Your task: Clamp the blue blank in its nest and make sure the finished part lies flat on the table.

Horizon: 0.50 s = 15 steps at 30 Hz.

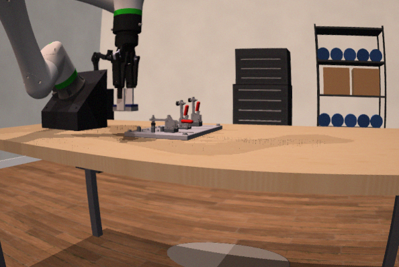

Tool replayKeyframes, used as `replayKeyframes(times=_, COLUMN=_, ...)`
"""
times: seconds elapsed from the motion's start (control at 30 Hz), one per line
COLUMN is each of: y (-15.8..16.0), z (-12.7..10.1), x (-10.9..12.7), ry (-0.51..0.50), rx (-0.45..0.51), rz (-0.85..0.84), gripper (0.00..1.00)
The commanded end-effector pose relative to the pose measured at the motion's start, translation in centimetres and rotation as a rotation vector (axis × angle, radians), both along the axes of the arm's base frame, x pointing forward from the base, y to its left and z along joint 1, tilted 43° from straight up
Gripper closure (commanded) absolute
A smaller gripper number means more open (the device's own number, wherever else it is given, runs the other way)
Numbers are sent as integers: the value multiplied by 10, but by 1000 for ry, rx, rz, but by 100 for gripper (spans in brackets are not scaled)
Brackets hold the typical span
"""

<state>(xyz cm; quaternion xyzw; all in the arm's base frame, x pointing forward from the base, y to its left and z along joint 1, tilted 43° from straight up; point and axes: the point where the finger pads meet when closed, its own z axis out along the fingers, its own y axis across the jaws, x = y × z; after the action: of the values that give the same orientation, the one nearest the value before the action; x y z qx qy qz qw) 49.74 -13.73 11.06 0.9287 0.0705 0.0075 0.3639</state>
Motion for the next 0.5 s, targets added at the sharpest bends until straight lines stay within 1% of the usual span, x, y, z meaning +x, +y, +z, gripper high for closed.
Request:
replayKeyframes(times=0.0, y=0, z=0, x=0, ry=0, rx=0, rz=0, gripper=100)
replayKeyframes(times=0.3, y=2, z=-2, x=0, ry=0, rx=0, rz=0, gripper=100)
replayKeyframes(times=0.47, y=14, z=-13, x=-2, ry=0, rx=0, rz=0, gripper=100)
